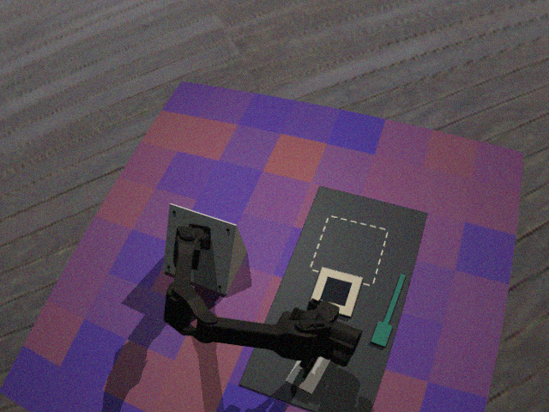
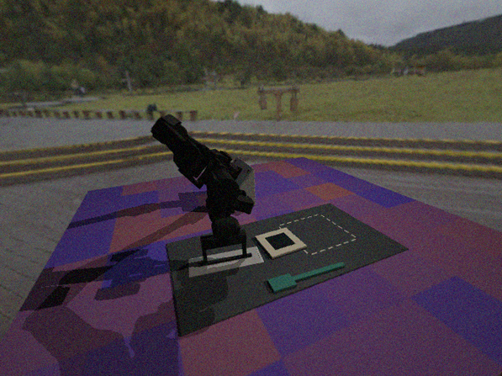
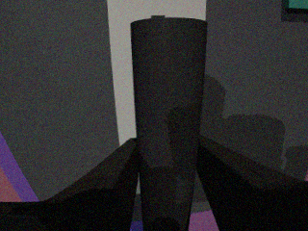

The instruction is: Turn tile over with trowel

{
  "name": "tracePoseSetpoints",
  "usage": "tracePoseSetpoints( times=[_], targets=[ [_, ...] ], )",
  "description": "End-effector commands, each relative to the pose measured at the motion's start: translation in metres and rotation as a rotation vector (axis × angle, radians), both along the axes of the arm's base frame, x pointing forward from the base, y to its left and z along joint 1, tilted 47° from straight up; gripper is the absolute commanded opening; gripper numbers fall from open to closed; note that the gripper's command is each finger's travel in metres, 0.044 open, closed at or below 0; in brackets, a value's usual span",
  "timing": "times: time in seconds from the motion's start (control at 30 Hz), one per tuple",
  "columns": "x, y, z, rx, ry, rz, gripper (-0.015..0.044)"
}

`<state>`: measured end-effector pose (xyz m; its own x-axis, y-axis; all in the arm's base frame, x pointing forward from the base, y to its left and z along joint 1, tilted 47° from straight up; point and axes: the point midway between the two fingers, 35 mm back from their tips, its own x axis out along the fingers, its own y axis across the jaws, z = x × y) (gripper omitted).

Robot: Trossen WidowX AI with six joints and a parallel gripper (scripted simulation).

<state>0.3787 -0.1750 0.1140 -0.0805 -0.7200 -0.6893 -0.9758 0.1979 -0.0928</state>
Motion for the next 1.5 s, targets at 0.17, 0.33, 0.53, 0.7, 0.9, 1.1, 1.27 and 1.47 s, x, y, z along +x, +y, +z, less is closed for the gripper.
tracePoseSetpoints(
  times=[0.17, 0.33, 0.53, 0.7, 0.9, 1.1, 1.27, 1.47],
  targets=[
    [-0.0011, -0.0005, 0.0, 0.019, 0.192, 0.177, 0.013],
    [-0.0011, -0.0005, 0.0, 0.031, 0.298, 0.279, 0.013],
    [-0.0011, -0.0005, 0.0, 0.04, 0.372, 0.349, 0.013],
    [-0.0011, -0.0005, 0.0, 0.04, 0.372, 0.349, 0.0182],
    [-0.0011, -0.0005, 0.0, 0.04, 0.372, 0.349, 0.027],
    [-0.0011, -0.0005, 0.0, 0.04, 0.372, 0.349, 0.027],
    [-0.0011, -0.0005, 0.0, 0.04, 0.372, 0.349, 0.027],
    [-0.0009, 0.0013, 0.0016, 0.04, 0.372, 0.349, 0.027]
  ],
)
